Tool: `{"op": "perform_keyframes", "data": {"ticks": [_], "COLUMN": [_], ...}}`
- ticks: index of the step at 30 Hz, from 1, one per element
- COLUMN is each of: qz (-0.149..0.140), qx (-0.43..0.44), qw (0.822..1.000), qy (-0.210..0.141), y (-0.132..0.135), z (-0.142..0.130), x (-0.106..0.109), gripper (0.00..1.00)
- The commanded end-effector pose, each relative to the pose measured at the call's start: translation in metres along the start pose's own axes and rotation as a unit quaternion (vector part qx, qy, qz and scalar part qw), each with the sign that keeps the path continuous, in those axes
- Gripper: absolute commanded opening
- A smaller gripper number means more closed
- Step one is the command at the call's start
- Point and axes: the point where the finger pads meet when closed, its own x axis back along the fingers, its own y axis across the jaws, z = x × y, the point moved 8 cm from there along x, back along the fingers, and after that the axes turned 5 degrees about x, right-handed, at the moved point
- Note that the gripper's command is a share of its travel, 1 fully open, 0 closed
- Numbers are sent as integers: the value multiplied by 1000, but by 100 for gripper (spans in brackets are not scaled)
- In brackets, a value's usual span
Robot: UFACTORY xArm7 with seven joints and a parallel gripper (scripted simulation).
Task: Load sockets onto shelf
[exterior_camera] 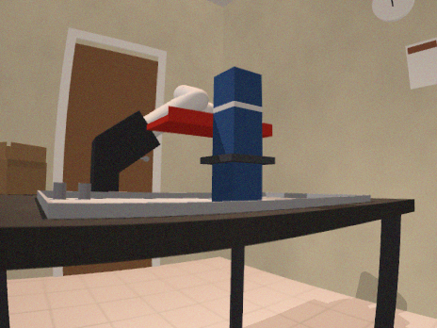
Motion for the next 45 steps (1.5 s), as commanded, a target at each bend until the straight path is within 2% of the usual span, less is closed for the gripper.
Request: {"op": "perform_keyframes", "data": {"ticks": [1,39,45], "qz": [2,2,2], "qx": [0,0,0], "qw": [1000,1000,1000], "qy": [0,0,0], "y": [0,0,0], "z": [0,0,0], "x": [1,1,10], "gripper": [0,0,0]}}
